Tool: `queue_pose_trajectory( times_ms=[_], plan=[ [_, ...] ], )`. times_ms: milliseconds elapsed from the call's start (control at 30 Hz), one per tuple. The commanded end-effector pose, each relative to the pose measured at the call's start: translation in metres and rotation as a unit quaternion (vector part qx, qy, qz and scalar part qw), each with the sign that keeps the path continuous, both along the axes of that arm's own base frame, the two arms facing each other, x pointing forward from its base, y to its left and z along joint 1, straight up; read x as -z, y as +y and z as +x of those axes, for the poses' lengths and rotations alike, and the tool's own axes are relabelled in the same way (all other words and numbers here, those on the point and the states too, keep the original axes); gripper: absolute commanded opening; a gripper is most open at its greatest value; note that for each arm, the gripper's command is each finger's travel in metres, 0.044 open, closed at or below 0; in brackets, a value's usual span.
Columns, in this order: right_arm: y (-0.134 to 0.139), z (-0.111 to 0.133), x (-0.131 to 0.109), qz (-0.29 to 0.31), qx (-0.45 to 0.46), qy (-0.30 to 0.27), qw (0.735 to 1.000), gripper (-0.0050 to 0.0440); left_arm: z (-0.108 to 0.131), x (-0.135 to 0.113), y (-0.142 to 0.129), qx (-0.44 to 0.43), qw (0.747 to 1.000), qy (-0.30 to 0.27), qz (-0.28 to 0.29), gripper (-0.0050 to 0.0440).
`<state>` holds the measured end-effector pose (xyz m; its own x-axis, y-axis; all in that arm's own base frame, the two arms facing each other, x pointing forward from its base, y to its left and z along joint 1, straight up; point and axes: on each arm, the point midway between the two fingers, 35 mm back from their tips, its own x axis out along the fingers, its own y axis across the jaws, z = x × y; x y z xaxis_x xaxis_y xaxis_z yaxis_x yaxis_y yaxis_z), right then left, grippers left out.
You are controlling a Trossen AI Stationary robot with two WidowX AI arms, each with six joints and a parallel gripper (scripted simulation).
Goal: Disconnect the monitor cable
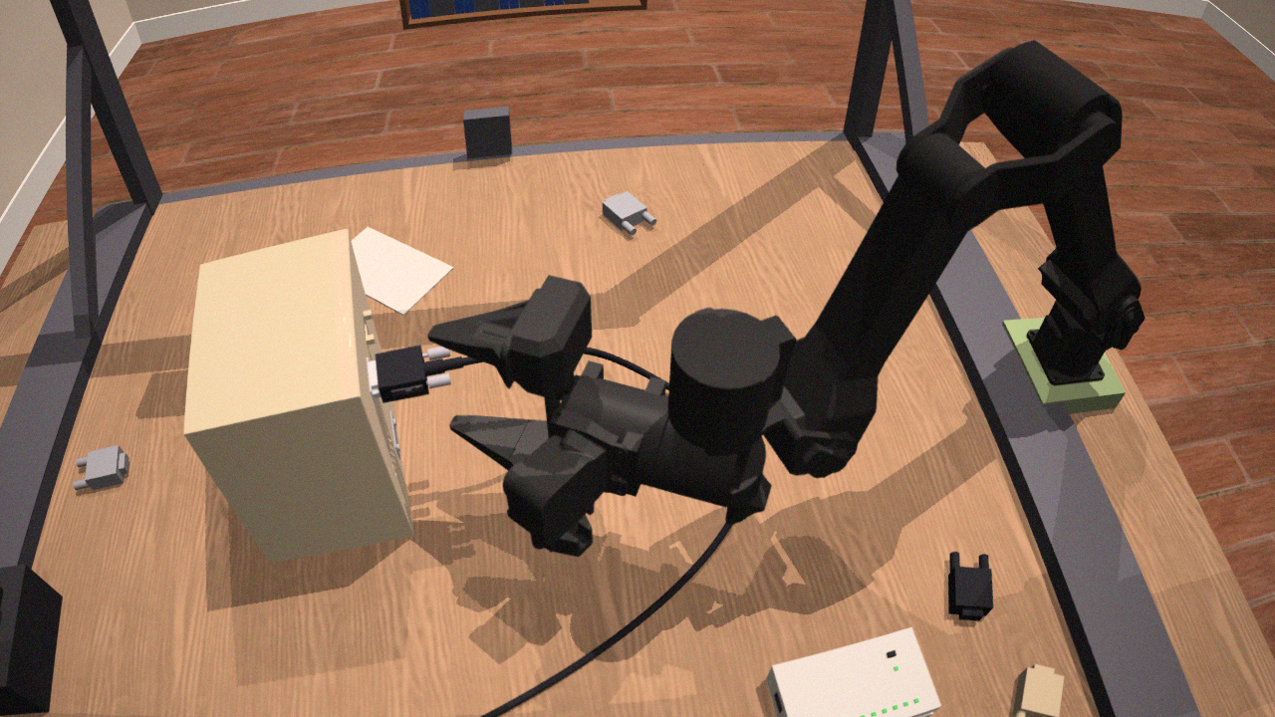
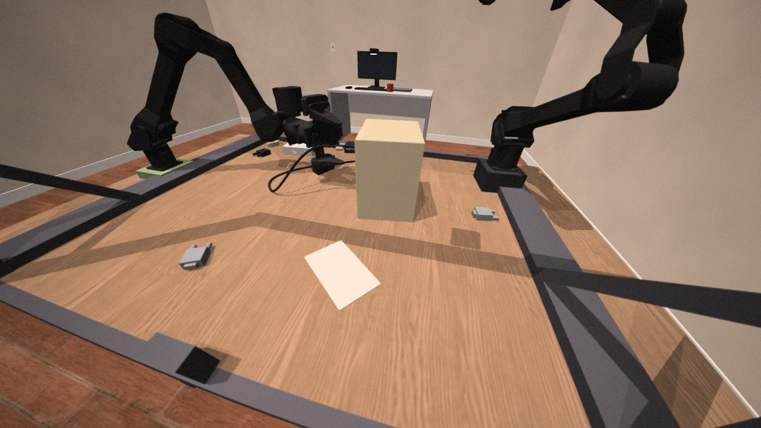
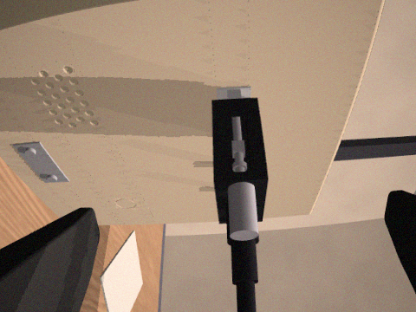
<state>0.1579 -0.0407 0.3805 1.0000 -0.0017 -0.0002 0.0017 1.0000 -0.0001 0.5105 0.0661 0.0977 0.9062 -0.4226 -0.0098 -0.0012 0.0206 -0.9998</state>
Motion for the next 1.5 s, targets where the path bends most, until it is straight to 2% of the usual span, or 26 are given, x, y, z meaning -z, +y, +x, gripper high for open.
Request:
queue_pose_trajectory(
  times_ms=[0, 133, 233, 433, 500, 633, 800, 1000, 1067, 1467],
  plan=[
    [0.001, 0.0, -0.003, -0.003, -0.001, -0.001, 1.0, 0.044, 0.002, -0.011, 0.001, -0.002, 1.0, -0.01, 0.012, 0.044],
    [0.001, 0.0, -0.003, -0.003, -0.001, -0.001, 1.0, 0.044, 0.007, -0.014, 0.001, -0.013, 0.997, -0.001, 0.075, 0.044],
    [0.001, 0.0, -0.003, -0.003, -0.001, -0.001, 1.0, 0.044, 0.01, -0.024, 0.001, -0.021, 0.988, -0.004, 0.155, 0.044],
    [0.001, 0.0, -0.003, -0.003, -0.001, -0.001, 1.0, 0.044, 0.006, -0.022, -0.001, -0.013, 0.969, 0.028, 0.245, 0.044],
    [0.001, 0.0, -0.003, -0.003, -0.001, -0.001, 1.0, 0.044, 0.006, -0.022, -0.001, -0.013, 0.969, 0.028, 0.245, 0.044],
    [0.001, 0.0, -0.003, -0.003, -0.001, -0.001, 1.0, 0.044, 0.003, -0.023, -0.003, -0.004, 0.957, 0.039, 0.289, 0.044],
    [0.001, 0.0, -0.003, -0.003, -0.001, -0.001, 1.0, 0.044, 0.003, -0.023, -0.003, -0.004, 0.956, 0.039, 0.29, 0.044],
    [0.001, 0.0, -0.003, -0.003, -0.001, -0.001, 1.0, 0.044, 0.003, -0.023, -0.003, -0.004, 0.956, 0.039, 0.29, 0.0296],
    [0.001, 0.0, -0.003, -0.003, -0.001, -0.001, 1.0, 0.044, 0.003, -0.023, -0.003, -0.004, 0.956, 0.039, 0.29, 0.0296],
    [0.001, 0.0, -0.003, -0.003, -0.001, -0.001, 1.0, 0.044, 0.003, -0.023, -0.003, -0.004, 0.956, 0.039, 0.29, 0.0008]
  ],
)
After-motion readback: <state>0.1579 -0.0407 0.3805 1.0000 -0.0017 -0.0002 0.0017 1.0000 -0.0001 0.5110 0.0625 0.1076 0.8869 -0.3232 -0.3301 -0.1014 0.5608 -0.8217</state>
